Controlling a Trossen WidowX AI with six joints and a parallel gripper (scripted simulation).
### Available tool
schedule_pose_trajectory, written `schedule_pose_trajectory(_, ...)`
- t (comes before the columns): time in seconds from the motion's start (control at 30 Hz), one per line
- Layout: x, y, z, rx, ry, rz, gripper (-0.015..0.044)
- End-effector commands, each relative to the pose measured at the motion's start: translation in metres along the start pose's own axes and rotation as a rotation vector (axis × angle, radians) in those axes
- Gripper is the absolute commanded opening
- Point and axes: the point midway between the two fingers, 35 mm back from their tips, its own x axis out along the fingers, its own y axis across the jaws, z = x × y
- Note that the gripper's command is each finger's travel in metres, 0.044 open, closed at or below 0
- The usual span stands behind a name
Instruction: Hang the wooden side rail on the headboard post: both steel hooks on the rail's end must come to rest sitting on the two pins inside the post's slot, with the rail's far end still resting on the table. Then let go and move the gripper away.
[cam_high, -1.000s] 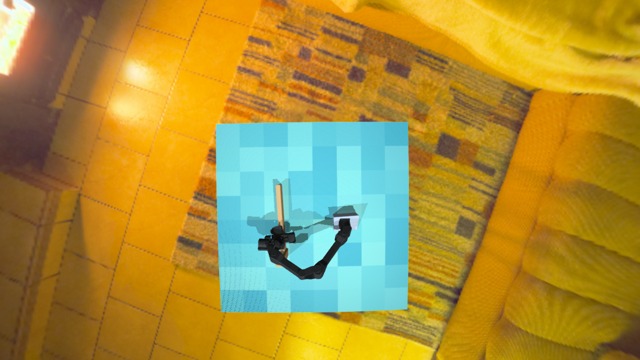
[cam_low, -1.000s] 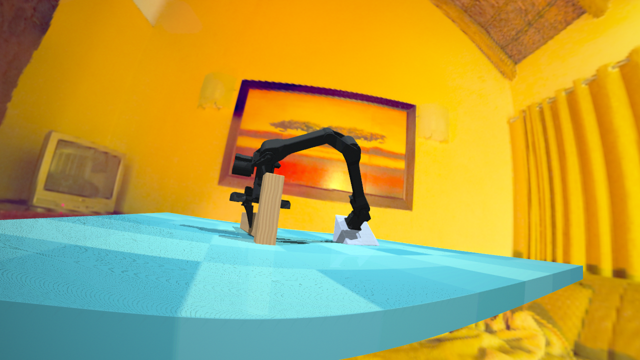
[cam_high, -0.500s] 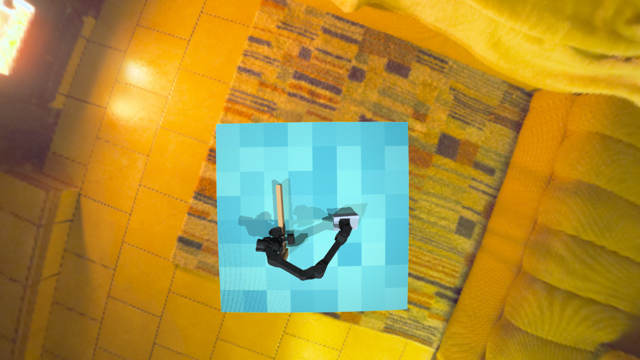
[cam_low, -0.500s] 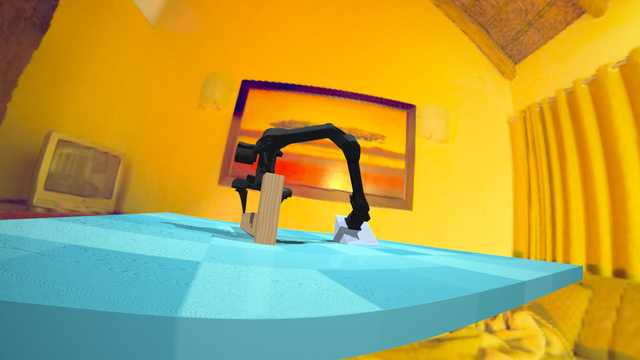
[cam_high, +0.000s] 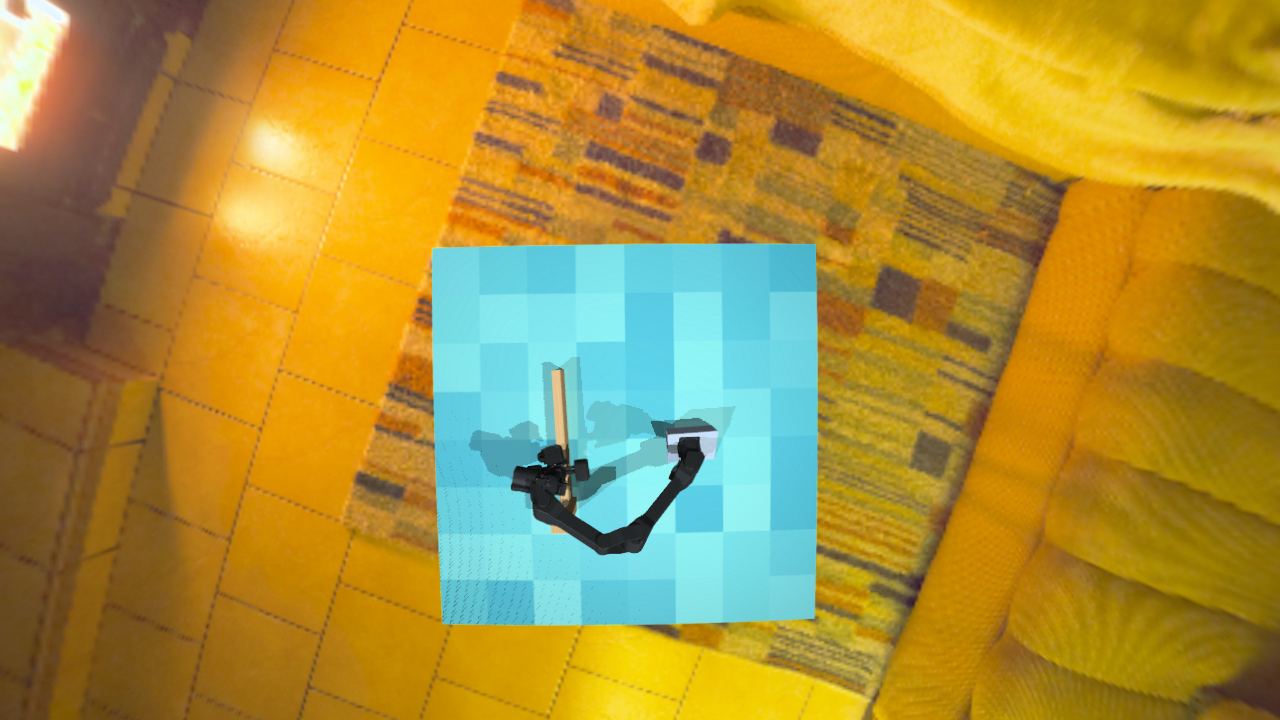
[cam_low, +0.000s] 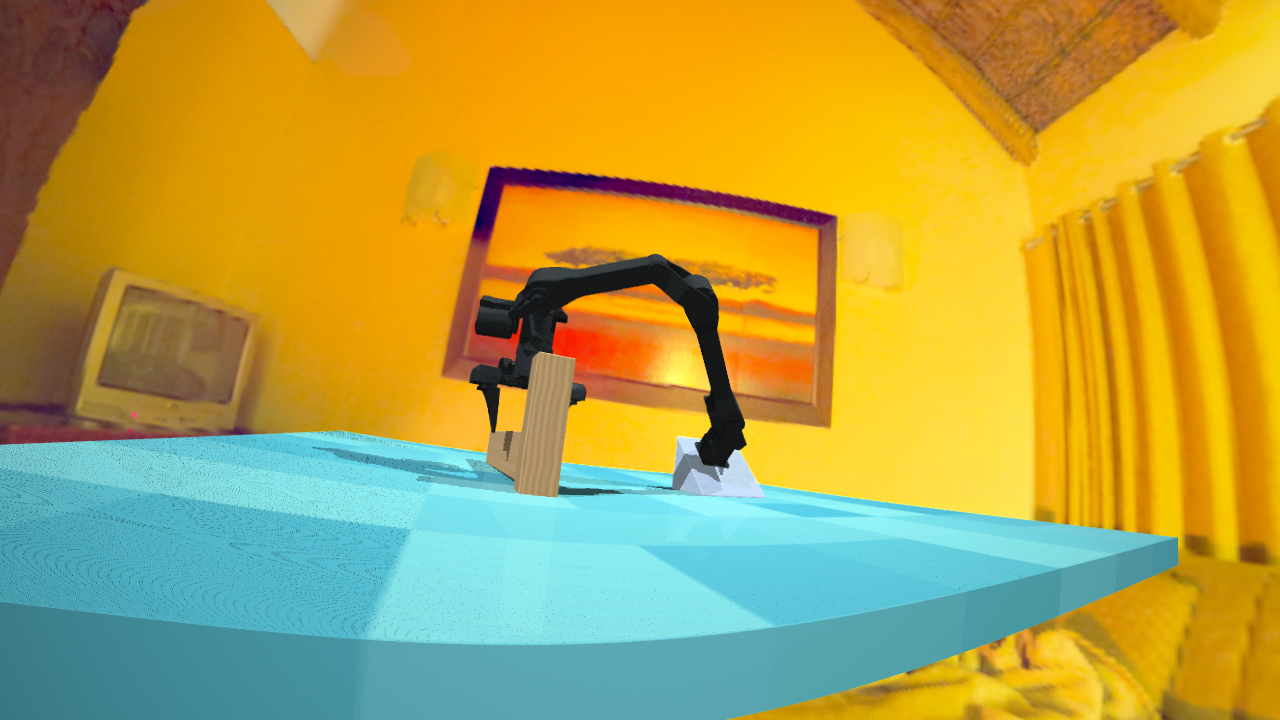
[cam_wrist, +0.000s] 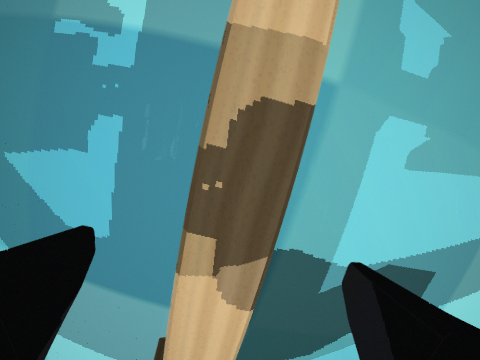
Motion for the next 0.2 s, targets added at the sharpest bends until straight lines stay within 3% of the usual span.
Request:
schedule_pose_trajectory(0.0,0.0002,0.0001,-0.0005,0.000,0.000,0.000,0.0440)
schedule_pose_trajectory(0.17,0.0002,0.0001,-0.0005,0.000,0.000,0.000,0.0440)
